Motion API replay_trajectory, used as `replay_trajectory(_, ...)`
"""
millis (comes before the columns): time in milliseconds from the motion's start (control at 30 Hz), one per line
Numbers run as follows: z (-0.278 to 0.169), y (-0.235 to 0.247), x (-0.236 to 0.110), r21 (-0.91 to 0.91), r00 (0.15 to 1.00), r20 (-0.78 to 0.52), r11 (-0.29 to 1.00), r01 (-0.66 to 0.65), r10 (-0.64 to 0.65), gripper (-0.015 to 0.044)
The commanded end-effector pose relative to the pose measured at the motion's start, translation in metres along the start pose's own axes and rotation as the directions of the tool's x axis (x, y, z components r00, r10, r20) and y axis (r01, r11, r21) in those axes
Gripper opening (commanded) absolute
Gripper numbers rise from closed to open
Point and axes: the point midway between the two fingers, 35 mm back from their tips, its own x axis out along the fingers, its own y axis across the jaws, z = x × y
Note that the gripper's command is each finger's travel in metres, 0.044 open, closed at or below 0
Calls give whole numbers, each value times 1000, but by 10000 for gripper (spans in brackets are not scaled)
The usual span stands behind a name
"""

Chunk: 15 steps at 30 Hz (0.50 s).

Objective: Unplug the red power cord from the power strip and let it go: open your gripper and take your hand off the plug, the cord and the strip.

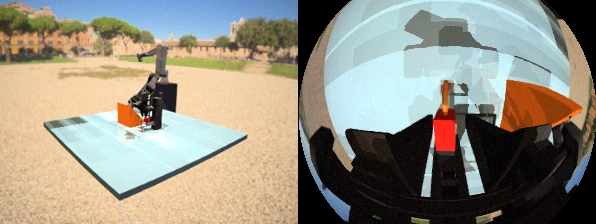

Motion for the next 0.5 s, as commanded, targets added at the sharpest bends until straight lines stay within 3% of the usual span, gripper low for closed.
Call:
replay_trajectory(0, -2, 0, -2, 5, 1000, 5, 1000, 0, 0, 160)
replay_trajectory(467, -22, -1, -1, 6, 1000, 4, 1000, 0, 0, 160)
